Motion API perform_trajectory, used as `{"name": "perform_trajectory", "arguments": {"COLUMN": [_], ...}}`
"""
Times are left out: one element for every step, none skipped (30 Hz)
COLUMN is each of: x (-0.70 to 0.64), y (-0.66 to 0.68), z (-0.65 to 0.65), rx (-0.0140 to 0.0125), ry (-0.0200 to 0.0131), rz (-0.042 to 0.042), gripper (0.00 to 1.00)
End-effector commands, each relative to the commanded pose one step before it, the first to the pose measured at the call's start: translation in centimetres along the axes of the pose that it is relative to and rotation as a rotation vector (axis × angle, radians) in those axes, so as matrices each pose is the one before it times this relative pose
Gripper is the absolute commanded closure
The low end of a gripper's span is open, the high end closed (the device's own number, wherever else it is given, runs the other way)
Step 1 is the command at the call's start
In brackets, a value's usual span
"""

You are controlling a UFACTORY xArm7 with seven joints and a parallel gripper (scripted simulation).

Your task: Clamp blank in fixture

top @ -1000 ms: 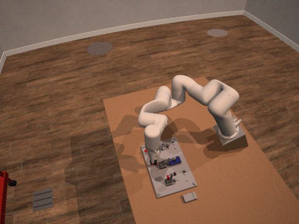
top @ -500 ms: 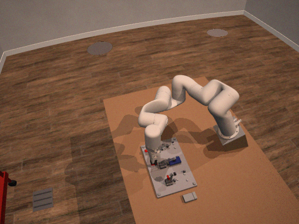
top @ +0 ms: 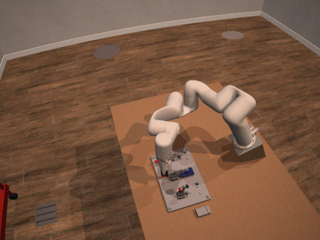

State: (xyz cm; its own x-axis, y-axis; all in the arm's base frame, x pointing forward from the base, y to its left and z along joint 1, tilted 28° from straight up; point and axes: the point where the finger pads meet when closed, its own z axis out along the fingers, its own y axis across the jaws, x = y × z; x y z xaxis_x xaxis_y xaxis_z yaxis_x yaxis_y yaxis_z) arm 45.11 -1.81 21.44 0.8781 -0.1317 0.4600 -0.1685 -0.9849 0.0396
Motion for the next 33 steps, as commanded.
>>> {"name": "perform_trajectory", "arguments": {"x": [0.061,0.000,0.000,0.000,0.000,0.000,0.000,0.000,0.000,0.000,0.000,0.000,0.000,0.000,0.000,0.000,0.001,0.002,0.003,0.004,0.005,0.006,0.006,0.006,0.007,0.007,0.006,0.005,0.004,0.003,0.002,0.000,0.000], "y": [-0.006,0.000,0.000,0.000,0.000,0.000,0.000,0.000,0.000,0.000,0.000,0.000,0.000,0.000,0.000,0.000,0.000,0.000,0.000,0.000,0.000,0.000,0.000,0.000,0.001,0.001,0.000,0.000,0.000,0.000,0.000,0.000,0.000], "z": [-0.390,-0.064,-0.050,-0.035,-0.020,-0.009,-0.001,0.000,0.000,0.000,0.000,0.000,0.000,0.001,0.000,0.000,0.007,0.016,0.028,0.039,0.050,0.060,0.066,0.070,0.070,0.066,0.060,0.050,0.039,0.028,0.016,0.000,0.000], "rx": [0.00022,0.00000,0.00000,0.00000,0.00000,0.00000,0.00000,0.00000,0.00000,0.00000,0.00000,0.00000,0.00000,0.00000,0.00000,0.00000,0.00000,0.00000,0.00000,0.00000,0.00000,0.00000,0.00000,0.00000,0.00000,0.00000,0.00000,0.00000,0.00000,0.00000,0.00000,0.00000,0.00000], "ry": [0.00301,0.00000,0.00000,0.00000,0.00000,0.00000,0.00000,0.00000,0.00000,0.00000,0.00000,0.00000,0.00000,0.00000,0.00000,0.00000,0.00000,0.00000,0.00000,0.00000,0.00000,0.00000,0.00000,0.00000,0.00000,0.00000,0.00000,0.00000,0.00000,0.00000,0.00000,0.00000,0.00000], "rz": [-0.00023,0.00000,0.00000,0.00000,0.00000,0.00000,0.00000,0.00000,0.00000,0.00000,0.00000,0.00000,0.00000,0.00000,0.00000,0.00000,0.00000,0.00000,0.00000,0.00000,0.00000,-0.00001,-0.00001,-0.00001,0.00001,0.00000,0.00000,0.00000,0.00000,0.00000,0.00000,0.00000,0.00000], "gripper": [1.00,1.00,1.00,1.00,1.00,1.00,1.00,1.00,1.00,1.00,1.00,1.00,1.00,1.00,1.00,1.00,1.00,1.00,1.00,1.00,1.00,1.00,1.00,1.00,1.00,1.00,1.00,1.00,1.00,1.00,1.00,1.00,1.00]}}
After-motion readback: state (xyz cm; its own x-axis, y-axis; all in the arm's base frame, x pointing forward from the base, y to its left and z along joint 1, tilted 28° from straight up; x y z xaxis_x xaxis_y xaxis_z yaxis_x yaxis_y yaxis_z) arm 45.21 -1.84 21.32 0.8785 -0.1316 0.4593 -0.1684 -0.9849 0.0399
